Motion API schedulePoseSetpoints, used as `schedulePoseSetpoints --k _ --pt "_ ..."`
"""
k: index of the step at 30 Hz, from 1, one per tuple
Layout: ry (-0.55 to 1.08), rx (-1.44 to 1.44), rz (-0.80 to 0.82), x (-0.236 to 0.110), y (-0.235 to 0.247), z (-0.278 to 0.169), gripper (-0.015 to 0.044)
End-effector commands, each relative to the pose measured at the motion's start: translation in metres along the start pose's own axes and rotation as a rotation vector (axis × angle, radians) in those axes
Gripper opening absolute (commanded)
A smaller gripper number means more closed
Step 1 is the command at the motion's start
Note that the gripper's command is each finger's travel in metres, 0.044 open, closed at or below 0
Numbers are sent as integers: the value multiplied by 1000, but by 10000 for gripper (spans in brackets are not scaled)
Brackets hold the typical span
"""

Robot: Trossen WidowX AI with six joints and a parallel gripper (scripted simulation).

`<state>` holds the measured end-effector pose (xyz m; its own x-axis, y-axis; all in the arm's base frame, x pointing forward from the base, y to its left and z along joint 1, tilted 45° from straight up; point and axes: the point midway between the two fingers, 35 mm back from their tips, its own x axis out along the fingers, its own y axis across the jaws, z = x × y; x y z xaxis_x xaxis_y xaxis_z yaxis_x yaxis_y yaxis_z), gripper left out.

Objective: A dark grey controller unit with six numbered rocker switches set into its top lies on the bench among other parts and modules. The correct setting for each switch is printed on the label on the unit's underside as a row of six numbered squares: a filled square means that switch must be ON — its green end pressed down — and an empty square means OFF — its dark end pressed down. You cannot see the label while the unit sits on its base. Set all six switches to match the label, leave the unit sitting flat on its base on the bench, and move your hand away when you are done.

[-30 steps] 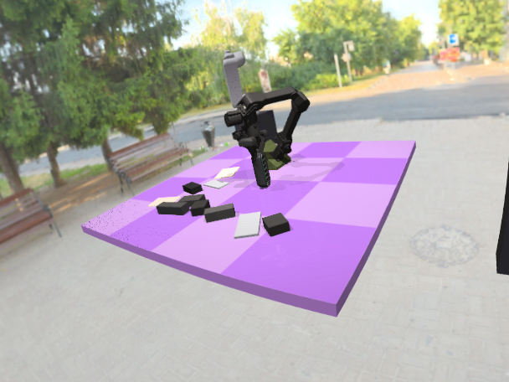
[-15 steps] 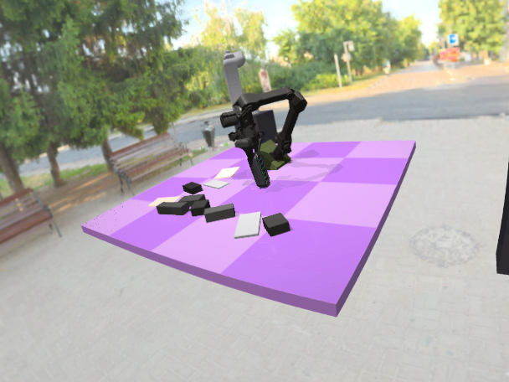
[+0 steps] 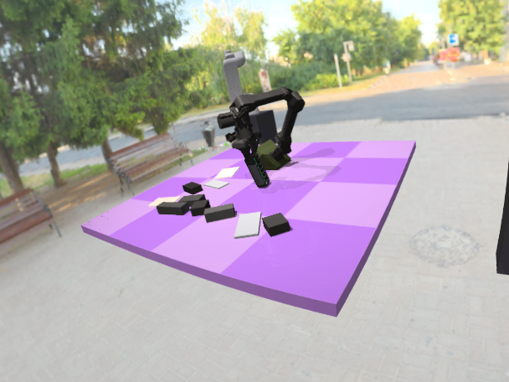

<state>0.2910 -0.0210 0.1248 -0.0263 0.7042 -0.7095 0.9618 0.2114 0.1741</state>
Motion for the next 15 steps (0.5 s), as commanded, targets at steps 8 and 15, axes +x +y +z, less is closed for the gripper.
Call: schedulePoseSetpoints --k 8,15 --pt "-1 -4 -9 3 0 10 336" --pt "-1 -4 -9 4 0 15 335"
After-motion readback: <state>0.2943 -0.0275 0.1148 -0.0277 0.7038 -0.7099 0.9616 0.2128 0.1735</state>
